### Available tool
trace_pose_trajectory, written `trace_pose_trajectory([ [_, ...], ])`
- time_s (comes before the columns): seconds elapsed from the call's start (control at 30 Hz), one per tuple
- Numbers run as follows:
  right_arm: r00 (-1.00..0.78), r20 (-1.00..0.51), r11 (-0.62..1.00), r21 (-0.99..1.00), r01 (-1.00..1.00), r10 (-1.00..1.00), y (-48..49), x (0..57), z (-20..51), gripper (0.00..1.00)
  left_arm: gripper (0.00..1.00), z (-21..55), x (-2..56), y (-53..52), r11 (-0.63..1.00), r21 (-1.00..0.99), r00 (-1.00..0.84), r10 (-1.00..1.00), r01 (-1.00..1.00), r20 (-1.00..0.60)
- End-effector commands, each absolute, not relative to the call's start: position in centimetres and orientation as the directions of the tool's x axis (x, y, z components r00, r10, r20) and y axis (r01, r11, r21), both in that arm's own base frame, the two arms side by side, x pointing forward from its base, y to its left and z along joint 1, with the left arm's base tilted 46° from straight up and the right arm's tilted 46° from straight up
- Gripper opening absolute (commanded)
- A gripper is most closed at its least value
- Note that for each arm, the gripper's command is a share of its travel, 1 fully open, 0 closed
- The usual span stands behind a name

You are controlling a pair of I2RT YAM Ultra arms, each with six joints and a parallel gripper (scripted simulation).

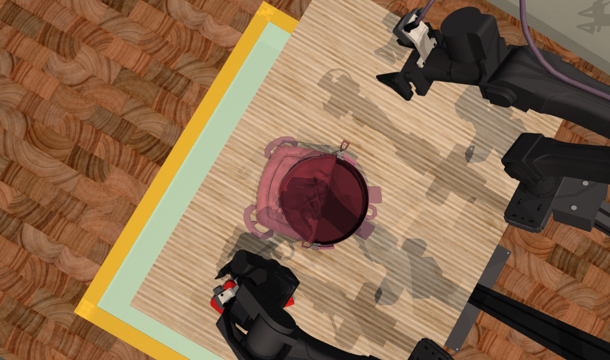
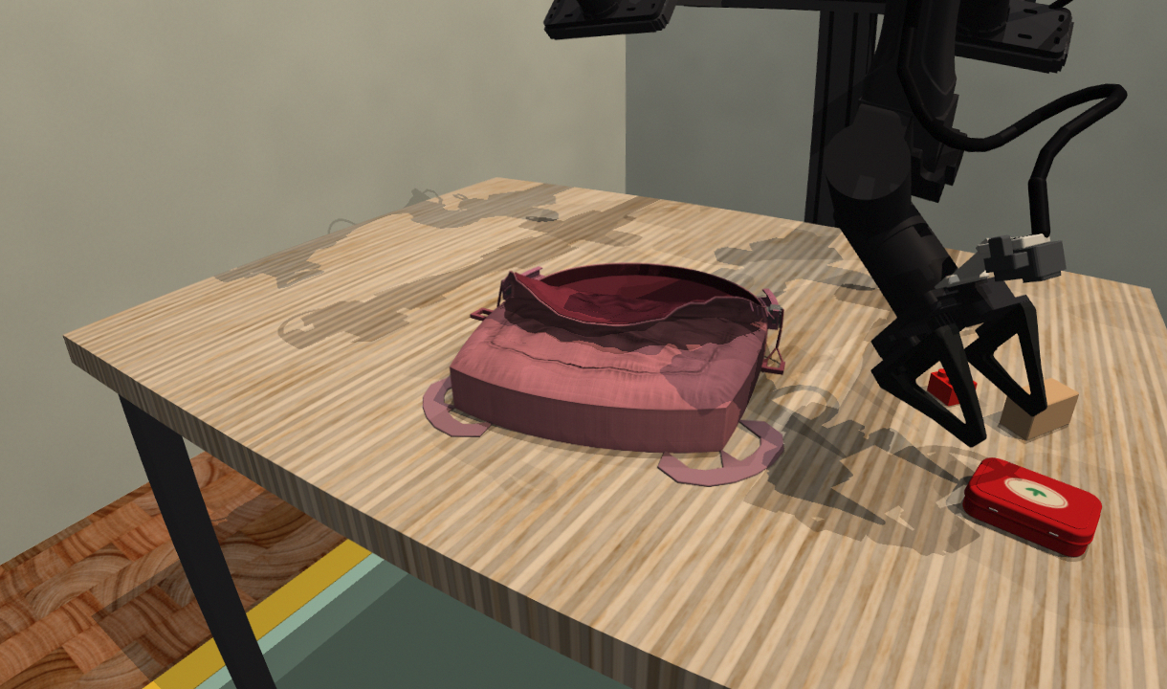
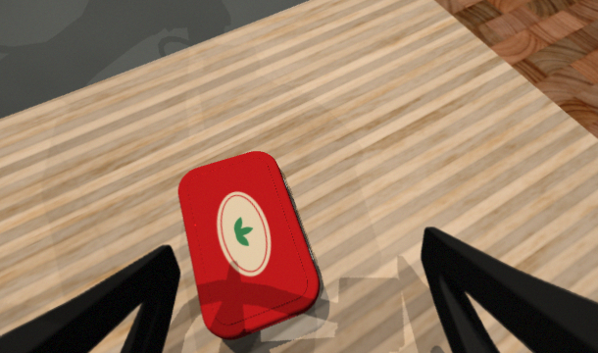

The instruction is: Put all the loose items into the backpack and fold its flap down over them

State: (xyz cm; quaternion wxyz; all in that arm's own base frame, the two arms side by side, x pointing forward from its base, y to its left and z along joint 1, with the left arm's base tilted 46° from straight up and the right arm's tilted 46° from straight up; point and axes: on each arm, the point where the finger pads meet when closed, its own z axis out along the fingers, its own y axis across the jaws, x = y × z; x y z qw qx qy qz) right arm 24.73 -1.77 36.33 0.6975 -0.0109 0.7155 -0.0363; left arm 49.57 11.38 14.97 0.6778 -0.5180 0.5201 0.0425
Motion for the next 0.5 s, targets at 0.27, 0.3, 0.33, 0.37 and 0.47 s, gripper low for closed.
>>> trace_pose_trajectory([
  [0.27, 0.000, -0.997, 0.997, -0.073, 0.035, -0.073, -1.8, 24.4, 37.5, 0.90, 0.92, 12.8, 48.6, 13.0, 0.178, -0.701, 0.528, -0.537, -0.691, -0.658],
  [0.3, 0.000, -0.997, 0.997, -0.073, 0.035, -0.073, -1.8, 24.4, 37.5, 0.90, 0.92, 12.7, 48.7, 12.9, 0.180, -0.699, 0.526, -0.538, -0.692, -0.659],
  [0.33, 0.000, -0.997, 0.997, -0.073, 0.035, -0.073, -1.8, 24.4, 37.5, 0.90, 0.92, 12.7, 48.7, 12.8, 0.181, -0.699, 0.525, -0.539, -0.692, -0.659],
  [0.37, -0.006, -0.997, 0.997, -0.075, 0.035, -0.075, -1.9, 24.5, 37.9, 0.90, 0.92, 12.7, 48.7, 12.7, 0.183, -0.699, 0.524, -0.540, -0.691, -0.659],
  [0.47, 0.000, -0.997, 0.997, -0.073, 0.035, -0.073, -1.8, 24.4, 37.6, 0.90, 0.92, 12.7, 48.8, 12.5, 0.185, -0.699, 0.522, -0.542, -0.691, -0.659],
])
